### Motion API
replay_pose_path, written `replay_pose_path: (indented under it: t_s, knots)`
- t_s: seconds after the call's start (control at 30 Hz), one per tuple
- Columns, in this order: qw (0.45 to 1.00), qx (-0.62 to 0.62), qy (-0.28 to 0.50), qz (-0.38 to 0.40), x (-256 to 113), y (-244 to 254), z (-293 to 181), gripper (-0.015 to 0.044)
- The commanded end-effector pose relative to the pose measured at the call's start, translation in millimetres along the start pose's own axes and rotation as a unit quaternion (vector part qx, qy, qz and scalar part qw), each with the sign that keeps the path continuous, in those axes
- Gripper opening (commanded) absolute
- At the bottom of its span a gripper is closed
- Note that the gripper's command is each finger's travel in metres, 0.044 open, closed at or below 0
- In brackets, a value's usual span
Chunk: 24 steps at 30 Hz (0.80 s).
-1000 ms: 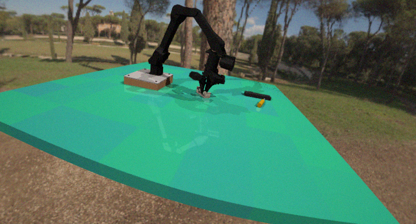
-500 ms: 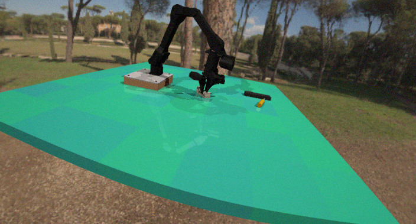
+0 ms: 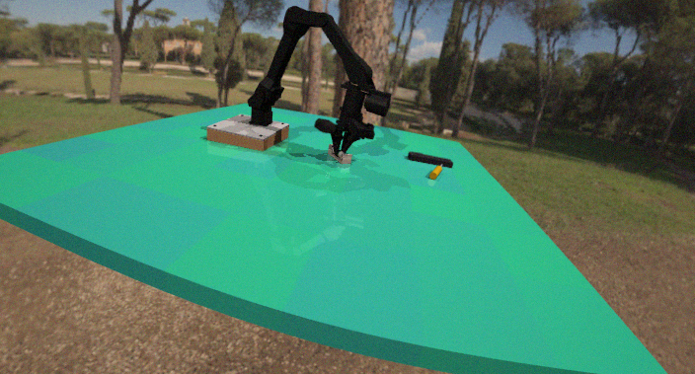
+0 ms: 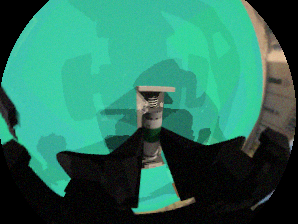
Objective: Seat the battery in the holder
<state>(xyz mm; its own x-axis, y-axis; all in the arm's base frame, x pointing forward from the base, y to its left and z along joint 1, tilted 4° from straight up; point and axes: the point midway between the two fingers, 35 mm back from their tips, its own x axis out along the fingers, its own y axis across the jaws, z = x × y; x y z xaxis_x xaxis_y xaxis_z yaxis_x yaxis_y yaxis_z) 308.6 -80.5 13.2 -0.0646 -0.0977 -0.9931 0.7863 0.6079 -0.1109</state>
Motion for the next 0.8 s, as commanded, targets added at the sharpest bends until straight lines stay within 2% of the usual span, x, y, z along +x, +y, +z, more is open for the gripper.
replay_pose_path:
  t_s: [0.0, 0.4, 0.53, 0.77]
  knots:
    - [1.000, 0.001, 0.003, 0.000, 1, -1, -5, 0.0065]
    - [1.000, 0.001, 0.001, 0.000, 1, -1, -4, 0.0065]
    - [1.000, 0.001, 0.001, 0.000, 1, -1, -4, 0.0167]
    - [1.000, -0.001, 0.001, 0.000, -10, -1, -4, 0.0167]
